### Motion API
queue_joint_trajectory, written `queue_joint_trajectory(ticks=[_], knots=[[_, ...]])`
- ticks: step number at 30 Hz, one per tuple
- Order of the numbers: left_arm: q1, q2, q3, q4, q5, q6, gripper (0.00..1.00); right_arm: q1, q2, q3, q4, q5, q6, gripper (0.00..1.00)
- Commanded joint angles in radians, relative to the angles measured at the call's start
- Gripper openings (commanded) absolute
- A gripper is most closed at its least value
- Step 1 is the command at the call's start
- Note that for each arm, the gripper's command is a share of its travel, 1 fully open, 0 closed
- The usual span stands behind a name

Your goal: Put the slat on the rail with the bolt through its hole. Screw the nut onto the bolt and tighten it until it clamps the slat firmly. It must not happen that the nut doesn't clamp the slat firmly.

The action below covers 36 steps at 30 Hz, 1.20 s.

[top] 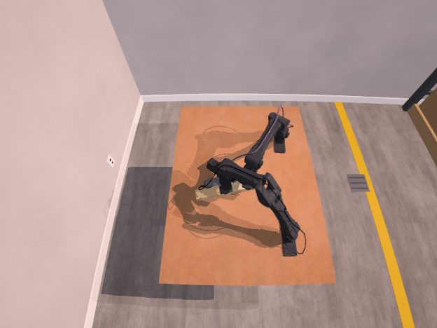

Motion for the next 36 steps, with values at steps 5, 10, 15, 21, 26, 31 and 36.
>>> queue_joint_trajectory(ticks=[5, 10, 15, 21, 26, 31, 36], knots=[[0.000, -0.009, 0.004, -0.001, -0.002, -0.003, 0.72, 0.000, -0.008, 0.004, 0.000, 0.000, 0.000, 1.00], [0.000, -0.009, 0.004, -0.001, -0.002, -0.003, 0.72, 0.000, -0.008, 0.004, 0.000, 0.000, 0.000, 1.00], [0.000, -0.009, 0.004, -0.001, -0.002, -0.003, 0.72, 0.000, -0.008, 0.004, 0.000, 0.000, 0.000, 1.00], [0.000, -0.009, 0.004, -0.001, -0.002, -0.003, 1.00, 0.000, -0.008, 0.004, 0.000, 0.000, 0.000, 1.00], [0.000, -0.009, 0.004, -0.001, -0.002, -0.003, 1.00, 0.000, -0.008, 0.004, 0.000, 0.000, 0.000, 1.00], [0.000, -0.009, 0.004, -0.001, -0.002, -0.003, 1.00, 0.000, -0.008, 0.004, 0.000, 0.000, 0.000, 1.00], [0.000, -0.010, 0.023, -0.021, -0.004, -0.004, 1.00, 0.000, -0.008, 0.004, 0.000, 0.000, 0.000, 1.00]])
